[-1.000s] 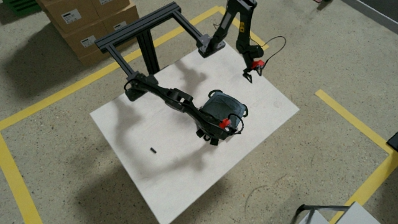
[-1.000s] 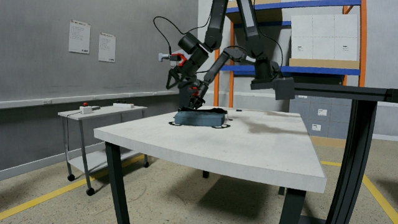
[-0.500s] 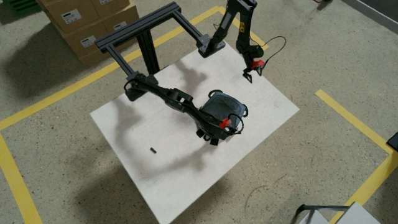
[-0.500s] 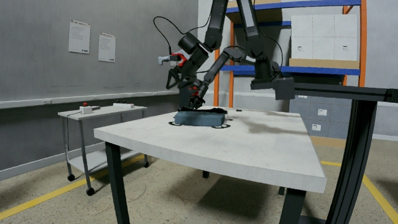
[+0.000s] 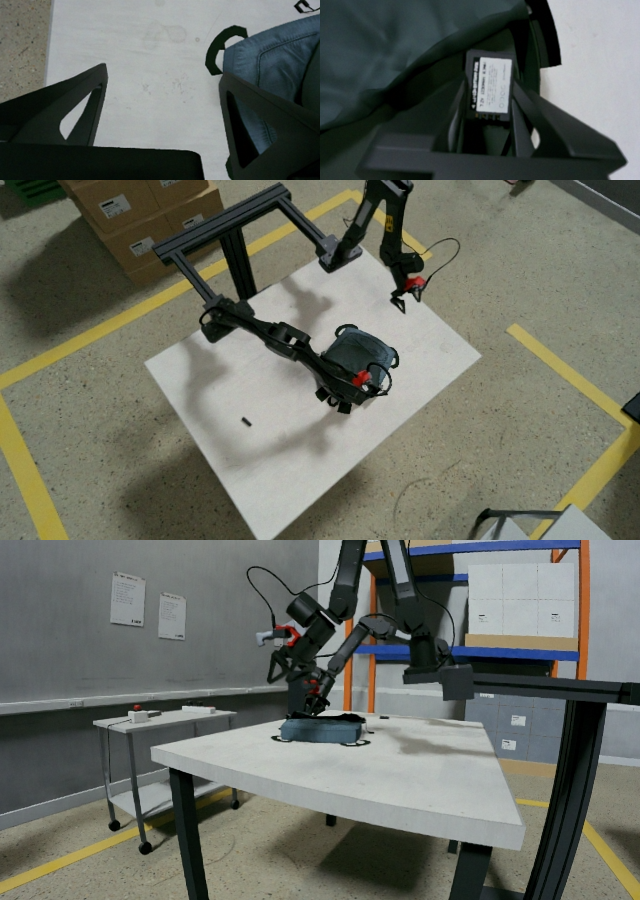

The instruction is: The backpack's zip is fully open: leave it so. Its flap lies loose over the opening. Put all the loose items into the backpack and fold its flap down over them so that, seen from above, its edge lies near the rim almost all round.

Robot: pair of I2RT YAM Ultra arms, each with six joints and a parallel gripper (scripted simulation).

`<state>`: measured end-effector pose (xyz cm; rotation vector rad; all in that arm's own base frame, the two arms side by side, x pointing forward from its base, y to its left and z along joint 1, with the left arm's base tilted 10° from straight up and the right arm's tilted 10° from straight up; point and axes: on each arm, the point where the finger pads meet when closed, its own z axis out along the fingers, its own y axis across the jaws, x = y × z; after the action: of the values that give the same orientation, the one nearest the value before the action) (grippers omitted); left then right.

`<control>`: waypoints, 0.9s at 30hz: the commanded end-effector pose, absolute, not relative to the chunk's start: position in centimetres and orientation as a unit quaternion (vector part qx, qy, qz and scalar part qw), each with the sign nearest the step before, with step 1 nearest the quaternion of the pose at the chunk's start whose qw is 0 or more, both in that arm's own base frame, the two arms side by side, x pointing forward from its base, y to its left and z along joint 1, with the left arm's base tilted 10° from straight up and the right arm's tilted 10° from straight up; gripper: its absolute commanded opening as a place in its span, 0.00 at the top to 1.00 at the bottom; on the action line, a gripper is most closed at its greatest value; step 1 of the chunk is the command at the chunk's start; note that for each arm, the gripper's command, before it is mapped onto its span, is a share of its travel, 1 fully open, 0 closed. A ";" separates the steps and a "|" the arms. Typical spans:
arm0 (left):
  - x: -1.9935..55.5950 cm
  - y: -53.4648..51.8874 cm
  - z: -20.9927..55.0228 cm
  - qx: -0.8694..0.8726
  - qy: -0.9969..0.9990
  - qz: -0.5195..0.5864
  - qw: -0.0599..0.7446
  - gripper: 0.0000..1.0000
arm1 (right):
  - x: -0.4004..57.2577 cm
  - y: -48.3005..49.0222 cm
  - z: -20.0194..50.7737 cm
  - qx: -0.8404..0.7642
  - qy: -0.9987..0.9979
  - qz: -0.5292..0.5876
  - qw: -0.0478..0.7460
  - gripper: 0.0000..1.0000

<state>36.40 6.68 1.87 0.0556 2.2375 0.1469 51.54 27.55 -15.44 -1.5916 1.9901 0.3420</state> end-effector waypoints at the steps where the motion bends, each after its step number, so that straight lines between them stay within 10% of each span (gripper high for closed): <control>1: 36.7 6.6 2.3 0.025 0.895 0.060 0.440 0.10 | 51.8 27.7 -14.9 -0.595 0.741 0.125 0.286 0.71; 27: 36.7 6.6 2.3 0.025 0.895 0.060 0.440 0.10 | 51.2 26.1 -12.8 -0.594 0.739 0.126 0.290 0.50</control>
<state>36.40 6.68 1.87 0.0556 2.2375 0.1469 50.52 25.92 -15.50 -1.5949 2.0235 0.3381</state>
